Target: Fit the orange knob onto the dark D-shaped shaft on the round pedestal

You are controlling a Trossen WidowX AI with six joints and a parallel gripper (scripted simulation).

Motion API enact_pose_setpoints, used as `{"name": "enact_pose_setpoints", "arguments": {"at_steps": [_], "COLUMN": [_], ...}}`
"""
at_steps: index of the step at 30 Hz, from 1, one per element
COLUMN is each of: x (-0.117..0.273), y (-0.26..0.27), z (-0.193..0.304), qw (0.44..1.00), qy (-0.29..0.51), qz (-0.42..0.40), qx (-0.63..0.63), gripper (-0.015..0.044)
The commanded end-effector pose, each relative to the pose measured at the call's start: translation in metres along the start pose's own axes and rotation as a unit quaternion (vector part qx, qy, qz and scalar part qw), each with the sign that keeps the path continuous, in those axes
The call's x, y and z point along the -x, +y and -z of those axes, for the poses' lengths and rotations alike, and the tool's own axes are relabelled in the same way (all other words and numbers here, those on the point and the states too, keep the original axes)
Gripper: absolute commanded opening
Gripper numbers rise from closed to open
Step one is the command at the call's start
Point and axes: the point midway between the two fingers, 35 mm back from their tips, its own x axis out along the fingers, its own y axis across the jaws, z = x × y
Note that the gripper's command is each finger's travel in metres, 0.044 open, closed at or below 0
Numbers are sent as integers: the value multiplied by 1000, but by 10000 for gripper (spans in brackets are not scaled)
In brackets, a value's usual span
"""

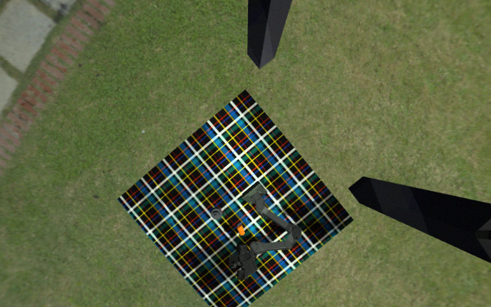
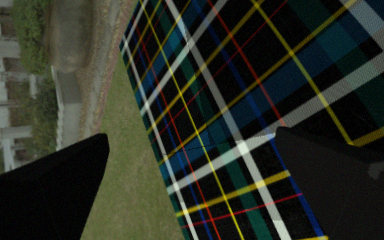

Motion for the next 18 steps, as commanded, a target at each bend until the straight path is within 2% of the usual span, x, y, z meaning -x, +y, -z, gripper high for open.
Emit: {"name": "enact_pose_setpoints", "arguments": {"at_steps": [1,18], "x": [-5,4], "y": [-42,-97], "z": [-35,-50], "qw": [968,877], "qy": [-18,62], "qz": [100,208], "qx": [230,430], "gripper": [440,440]}}
